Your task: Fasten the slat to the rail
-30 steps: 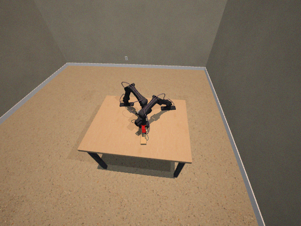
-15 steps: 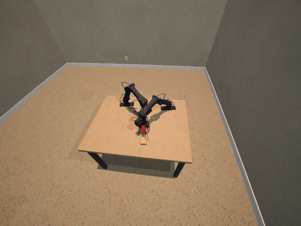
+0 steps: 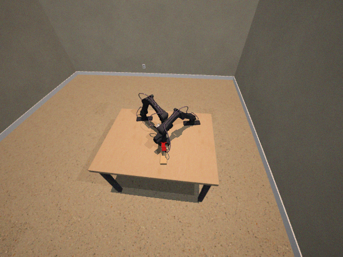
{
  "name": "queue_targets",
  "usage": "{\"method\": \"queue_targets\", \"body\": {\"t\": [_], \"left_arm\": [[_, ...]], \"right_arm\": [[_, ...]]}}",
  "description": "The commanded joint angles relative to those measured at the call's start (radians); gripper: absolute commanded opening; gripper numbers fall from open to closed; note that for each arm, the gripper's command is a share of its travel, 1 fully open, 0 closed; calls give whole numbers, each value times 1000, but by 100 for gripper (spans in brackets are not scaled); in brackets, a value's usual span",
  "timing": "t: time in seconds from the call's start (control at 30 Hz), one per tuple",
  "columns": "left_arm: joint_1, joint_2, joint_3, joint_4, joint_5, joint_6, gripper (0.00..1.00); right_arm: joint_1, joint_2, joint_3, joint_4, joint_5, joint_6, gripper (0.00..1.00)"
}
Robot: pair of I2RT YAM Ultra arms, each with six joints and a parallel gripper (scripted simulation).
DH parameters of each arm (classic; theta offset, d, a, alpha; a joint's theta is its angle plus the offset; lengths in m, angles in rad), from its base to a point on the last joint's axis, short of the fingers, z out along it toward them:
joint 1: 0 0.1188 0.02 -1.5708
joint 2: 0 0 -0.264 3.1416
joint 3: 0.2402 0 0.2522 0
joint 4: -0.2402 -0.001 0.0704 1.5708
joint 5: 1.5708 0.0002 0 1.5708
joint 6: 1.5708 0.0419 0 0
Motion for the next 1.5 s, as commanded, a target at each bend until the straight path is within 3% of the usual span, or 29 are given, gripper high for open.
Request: {"method": "queue_targets", "body": {"t": [0.0, 0.47, 0.53, 1.0, 1.17, 1.47], "left_arm": [[0, -10, 4, 0, 0, 0, 72], [0, -10, 4, 0, 0, 0, 72], [0, -10, 4, 0, 0, 0, 72], [0, -10, 4, 0, 0, 0, 72], [0, -10, 4, 0, 0, 0, 72], [0, -10, 4, 0, 0, 0, 72]], "right_arm": [[-4, -14, -6, 3, 12, 17, 11], [-3, -14, -5, 3, 12, 17, 11], [0, -7, 4, 0, 0, 1, 34], [0, -7, 4, 0, 0, -13, 34], [5, -8, 6, -2, 12, -337, 34], [4, -10, 8, -6, 12, -755, 34]]}}
